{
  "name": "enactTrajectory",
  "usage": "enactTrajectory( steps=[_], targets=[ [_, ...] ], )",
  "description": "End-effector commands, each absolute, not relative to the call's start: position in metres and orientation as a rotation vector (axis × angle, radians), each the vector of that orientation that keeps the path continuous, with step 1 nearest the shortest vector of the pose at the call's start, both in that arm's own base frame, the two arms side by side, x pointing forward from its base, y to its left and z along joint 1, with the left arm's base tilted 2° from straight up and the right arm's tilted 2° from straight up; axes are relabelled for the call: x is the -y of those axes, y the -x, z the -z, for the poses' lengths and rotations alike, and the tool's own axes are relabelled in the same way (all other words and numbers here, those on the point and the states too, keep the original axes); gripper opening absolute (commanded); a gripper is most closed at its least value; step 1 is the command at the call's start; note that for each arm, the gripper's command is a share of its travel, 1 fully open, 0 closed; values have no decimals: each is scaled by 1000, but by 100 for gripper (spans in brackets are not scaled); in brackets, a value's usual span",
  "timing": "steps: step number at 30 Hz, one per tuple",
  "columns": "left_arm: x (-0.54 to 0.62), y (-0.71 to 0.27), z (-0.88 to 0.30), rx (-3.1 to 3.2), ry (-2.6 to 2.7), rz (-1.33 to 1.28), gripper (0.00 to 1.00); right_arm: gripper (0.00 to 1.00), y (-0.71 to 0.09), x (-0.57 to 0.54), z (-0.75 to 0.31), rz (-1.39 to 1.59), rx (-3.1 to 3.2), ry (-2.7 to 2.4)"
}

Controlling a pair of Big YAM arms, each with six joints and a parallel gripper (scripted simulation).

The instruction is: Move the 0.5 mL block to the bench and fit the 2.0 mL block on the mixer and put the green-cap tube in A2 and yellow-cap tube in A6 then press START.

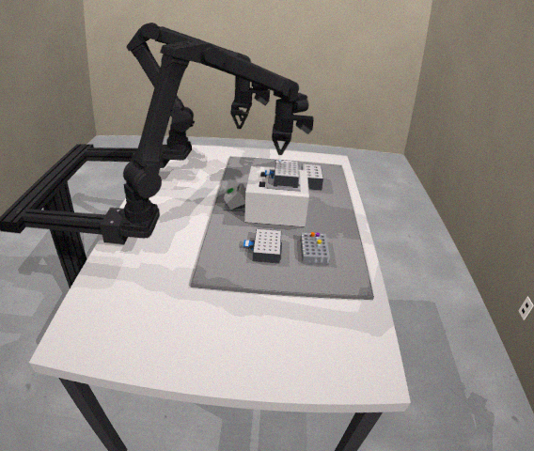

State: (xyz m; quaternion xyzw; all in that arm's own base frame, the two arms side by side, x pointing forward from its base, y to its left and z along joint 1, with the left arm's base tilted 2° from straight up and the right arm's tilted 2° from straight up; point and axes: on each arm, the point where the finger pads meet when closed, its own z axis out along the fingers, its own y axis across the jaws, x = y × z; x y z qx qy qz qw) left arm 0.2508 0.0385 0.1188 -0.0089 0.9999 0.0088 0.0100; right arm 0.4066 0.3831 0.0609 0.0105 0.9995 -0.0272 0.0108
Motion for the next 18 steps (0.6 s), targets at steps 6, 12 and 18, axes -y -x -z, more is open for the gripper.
enactTrajectory(
  steps=[6, 12, 18],
  targets=[
    [-37, -251, -119, -3121, 30, -30, 100, 9, -413, -382, -66, 63, -3105, -43],
    [-38, -257, -125, -3104, 30, -33, 100, 9, -413, -382, -63, 66, -3106, -44],
    [-39, -264, -133, -3085, 30, -36, 100, 9, -412, -381, -61, 68, -3108, -45]
  ],
)
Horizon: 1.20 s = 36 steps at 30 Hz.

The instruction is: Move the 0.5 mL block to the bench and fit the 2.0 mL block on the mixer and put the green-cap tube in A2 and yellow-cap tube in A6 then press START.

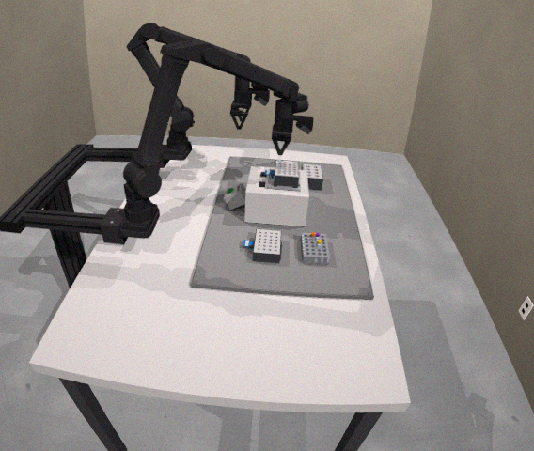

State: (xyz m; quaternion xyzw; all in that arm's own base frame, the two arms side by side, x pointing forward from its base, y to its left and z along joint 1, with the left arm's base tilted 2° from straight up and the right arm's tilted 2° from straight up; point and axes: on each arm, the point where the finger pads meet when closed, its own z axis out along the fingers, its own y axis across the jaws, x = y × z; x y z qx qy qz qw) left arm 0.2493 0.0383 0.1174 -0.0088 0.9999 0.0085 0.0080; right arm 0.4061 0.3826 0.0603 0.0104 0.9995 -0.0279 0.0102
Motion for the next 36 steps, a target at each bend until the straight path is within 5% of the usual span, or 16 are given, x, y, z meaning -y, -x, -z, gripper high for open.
enactTrajectory(
  steps=[1, 36],
  targets=[
    [-39, -266, -134, -3081, 30, -37, 100, 9, -413, -381, -61, 68, -3108, -45],
    [-39, -267, -135, -3082, 31, -36, 100, 9, -413, -381, -50, 80, -3114, -47]
  ],
)
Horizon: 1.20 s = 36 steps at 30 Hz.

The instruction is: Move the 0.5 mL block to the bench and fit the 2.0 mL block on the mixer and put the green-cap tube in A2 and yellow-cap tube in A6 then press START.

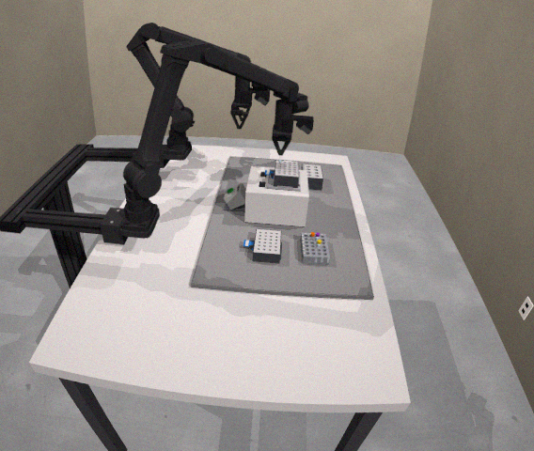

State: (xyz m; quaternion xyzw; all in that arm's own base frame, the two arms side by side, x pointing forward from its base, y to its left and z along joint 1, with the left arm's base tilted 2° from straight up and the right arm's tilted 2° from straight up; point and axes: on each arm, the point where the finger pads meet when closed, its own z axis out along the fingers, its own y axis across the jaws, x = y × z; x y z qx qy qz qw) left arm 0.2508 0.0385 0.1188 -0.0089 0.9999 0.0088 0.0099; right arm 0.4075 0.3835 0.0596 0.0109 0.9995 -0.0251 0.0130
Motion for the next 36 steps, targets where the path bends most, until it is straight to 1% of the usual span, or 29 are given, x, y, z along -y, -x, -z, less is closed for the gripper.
enactTrajectory(
  steps=[1, 20, 36],
  targets=[
    [-39, -265, -133, -3086, 31, -35, 100, 9, -413, -381, -50, 81, -3115, -47],
    [-37, -250, -118, -3128, 31, -27, 100, 9, -415, -382, -47, 81, -3115, -46],
    [-39, -268, -136, -3080, 31, -35, 100, 9, -417, -384, -46, 81, -3115, -46]
  ],
)
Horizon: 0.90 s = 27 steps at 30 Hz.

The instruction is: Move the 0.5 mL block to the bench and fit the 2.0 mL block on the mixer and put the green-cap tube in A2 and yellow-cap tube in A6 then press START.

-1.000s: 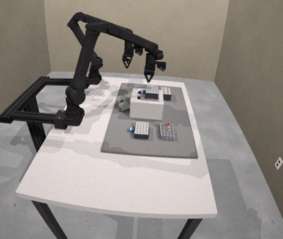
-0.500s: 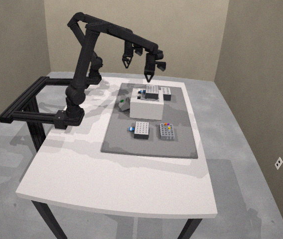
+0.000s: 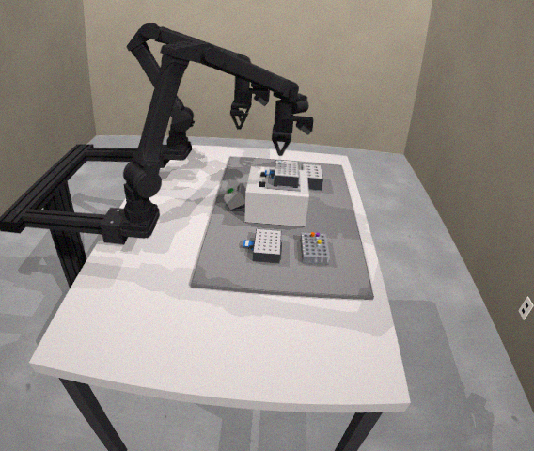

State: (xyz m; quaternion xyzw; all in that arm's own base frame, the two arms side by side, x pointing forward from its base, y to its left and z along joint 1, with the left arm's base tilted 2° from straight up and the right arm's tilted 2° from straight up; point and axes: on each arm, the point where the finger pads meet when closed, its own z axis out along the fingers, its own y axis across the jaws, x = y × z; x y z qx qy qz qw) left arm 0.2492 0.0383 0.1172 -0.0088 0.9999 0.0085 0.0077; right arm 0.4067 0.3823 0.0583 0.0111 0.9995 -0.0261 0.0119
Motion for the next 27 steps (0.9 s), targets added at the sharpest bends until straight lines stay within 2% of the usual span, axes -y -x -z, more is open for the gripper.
enactTrajectory(
  steps=[1, 27],
  targets=[
    [-40, -269, -138, -3076, 31, -36, 100, 9, -417, -384, -46, 81, -3115, -46],
    [-40, -274, -143, -3064, 31, -37, 100, 9, -419, -386, -42, 83, -3116, -45]
  ],
)
